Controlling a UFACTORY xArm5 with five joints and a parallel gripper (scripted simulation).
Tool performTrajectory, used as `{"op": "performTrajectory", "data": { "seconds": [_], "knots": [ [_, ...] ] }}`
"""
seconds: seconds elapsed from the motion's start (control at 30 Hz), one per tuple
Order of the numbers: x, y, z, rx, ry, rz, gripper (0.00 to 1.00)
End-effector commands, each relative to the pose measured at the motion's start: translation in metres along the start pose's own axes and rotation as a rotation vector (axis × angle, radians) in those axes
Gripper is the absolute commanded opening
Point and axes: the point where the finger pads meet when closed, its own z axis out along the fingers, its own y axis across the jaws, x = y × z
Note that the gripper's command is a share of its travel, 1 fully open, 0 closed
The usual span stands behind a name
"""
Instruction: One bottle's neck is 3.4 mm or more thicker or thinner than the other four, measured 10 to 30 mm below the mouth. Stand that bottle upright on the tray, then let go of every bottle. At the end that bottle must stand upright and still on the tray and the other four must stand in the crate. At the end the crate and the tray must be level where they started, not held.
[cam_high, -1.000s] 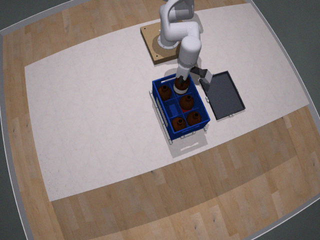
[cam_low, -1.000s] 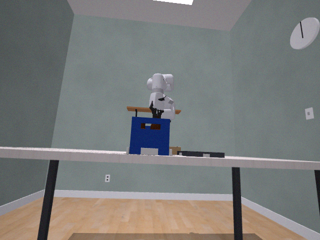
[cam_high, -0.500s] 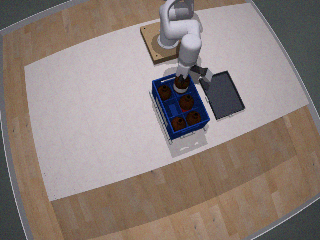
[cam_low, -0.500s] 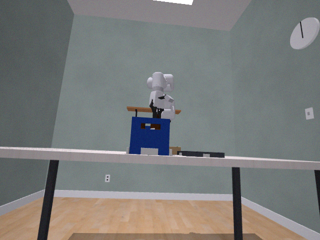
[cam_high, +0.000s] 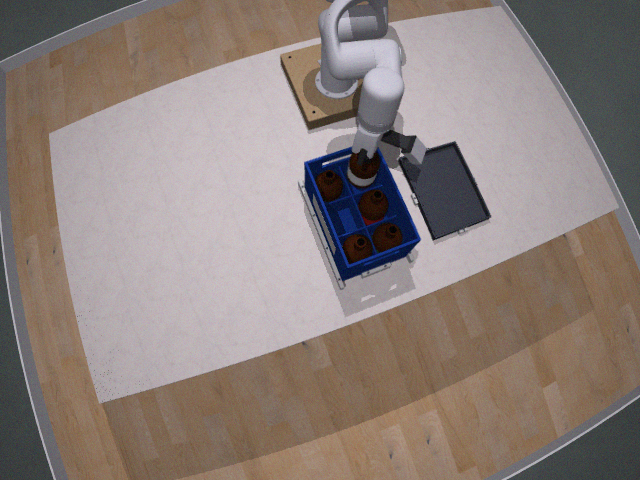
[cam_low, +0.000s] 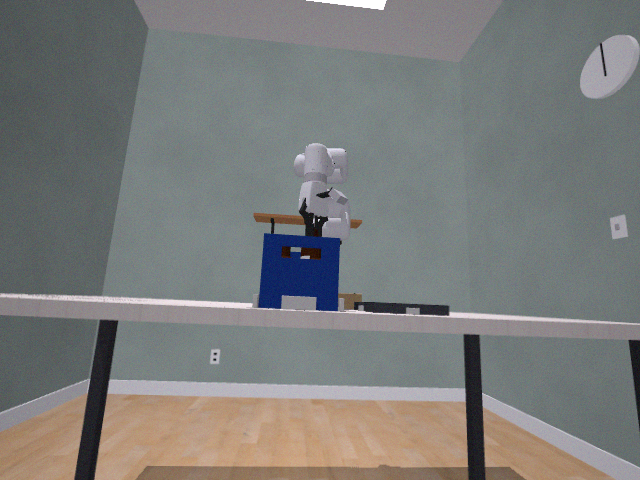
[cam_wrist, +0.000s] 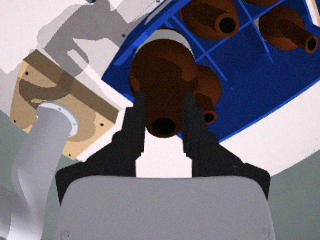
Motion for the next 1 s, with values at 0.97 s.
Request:
{"op": "performTrajectory", "data": {
  "seconds": [0.97],
  "knots": [
    [0.001,0.001,-0.012,-0.003,0.002,0.0,0.0]
  ]
}}
